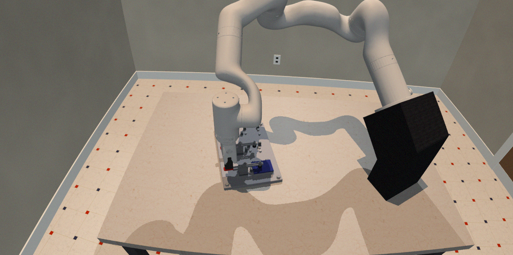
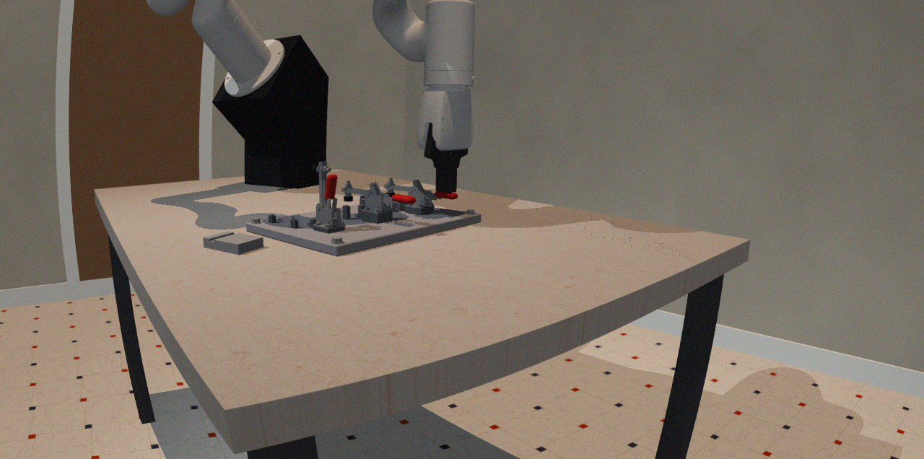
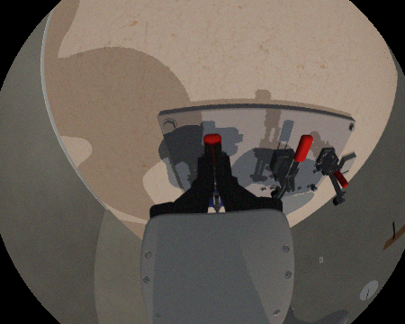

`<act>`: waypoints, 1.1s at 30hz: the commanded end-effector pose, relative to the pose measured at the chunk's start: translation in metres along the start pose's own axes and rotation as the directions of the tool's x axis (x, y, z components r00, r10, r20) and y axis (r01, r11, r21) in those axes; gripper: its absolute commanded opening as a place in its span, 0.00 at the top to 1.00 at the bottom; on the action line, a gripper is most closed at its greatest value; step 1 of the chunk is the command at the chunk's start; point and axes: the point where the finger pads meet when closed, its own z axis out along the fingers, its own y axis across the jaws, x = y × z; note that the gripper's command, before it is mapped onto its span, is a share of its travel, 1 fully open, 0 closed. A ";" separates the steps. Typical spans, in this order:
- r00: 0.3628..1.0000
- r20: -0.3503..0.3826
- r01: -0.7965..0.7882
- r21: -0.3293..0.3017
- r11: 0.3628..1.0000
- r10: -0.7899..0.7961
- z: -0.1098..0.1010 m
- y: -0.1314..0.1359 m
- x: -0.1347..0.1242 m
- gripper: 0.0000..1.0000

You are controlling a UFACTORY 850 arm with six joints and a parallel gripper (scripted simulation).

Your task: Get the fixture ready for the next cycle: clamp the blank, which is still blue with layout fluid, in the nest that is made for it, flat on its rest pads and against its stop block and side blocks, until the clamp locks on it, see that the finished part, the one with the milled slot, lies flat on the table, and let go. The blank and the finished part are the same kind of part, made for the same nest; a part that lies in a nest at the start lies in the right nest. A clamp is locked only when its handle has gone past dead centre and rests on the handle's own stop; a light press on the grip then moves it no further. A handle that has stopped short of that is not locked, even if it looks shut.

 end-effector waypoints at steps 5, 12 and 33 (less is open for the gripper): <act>1.000 0.000 0.000 0.001 1.000 0.000 -0.001 0.000 0.000 1.00; 1.000 0.000 0.000 0.001 1.000 0.000 -0.014 0.000 0.000 1.00; 1.000 0.000 0.000 0.001 1.000 0.000 -0.068 0.000 0.000 1.00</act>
